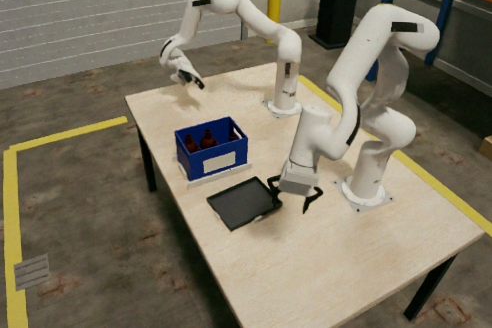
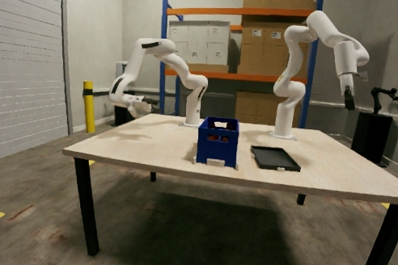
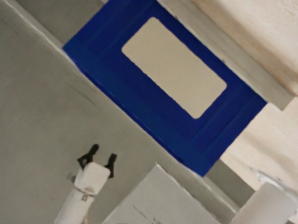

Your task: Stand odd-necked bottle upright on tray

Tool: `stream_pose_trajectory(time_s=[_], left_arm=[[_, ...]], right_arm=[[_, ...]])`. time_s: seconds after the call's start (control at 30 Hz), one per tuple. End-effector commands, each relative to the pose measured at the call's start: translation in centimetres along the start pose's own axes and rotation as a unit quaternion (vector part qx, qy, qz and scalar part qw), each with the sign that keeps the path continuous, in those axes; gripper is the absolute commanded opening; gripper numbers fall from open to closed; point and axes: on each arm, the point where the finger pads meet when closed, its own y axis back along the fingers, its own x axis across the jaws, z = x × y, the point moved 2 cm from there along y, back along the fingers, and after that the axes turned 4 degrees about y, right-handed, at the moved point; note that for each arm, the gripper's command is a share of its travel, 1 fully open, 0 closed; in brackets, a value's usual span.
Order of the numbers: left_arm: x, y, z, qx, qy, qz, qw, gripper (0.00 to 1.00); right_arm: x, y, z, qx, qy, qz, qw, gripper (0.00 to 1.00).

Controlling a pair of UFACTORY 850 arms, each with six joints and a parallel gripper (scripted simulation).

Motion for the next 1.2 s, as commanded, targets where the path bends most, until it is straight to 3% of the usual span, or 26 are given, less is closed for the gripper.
stream_pose_trajectory(time_s=[0.0, 0.6, 0.83, 1.1, 1.17], left_arm=[[0.1, 0.1, -0.1, 0.001, 0.000, 0.001, 1.000, 1.00], [0.1, 0.1, -0.1, 0.001, 0.000, 0.001, 1.000, 1.00], [0.1, 0.1, -0.1, 0.001, 0.000, 0.001, 1.000, 1.00], [0.1, 0.1, -0.1, 0.001, 0.000, 0.001, 1.000, 1.00], [0.1, 0.1, -0.1, 0.001, 0.000, 0.001, 1.000, 1.00]], right_arm=[[-0.1, 0.0, 0.0, 0.000, 0.001, 0.000, 1.000, 1.00], [0.7, -1.1, 0.4, 0.006, -0.009, 0.025, 1.000, 1.00], [2.2, -3.0, 1.1, 0.015, -0.024, 0.070, 0.997, 1.00], [5.3, -6.0, 2.8, 0.035, -0.043, 0.153, 0.987, 1.00], [5.3, -6.0, 2.8, 0.035, -0.043, 0.153, 0.987, 1.00]])
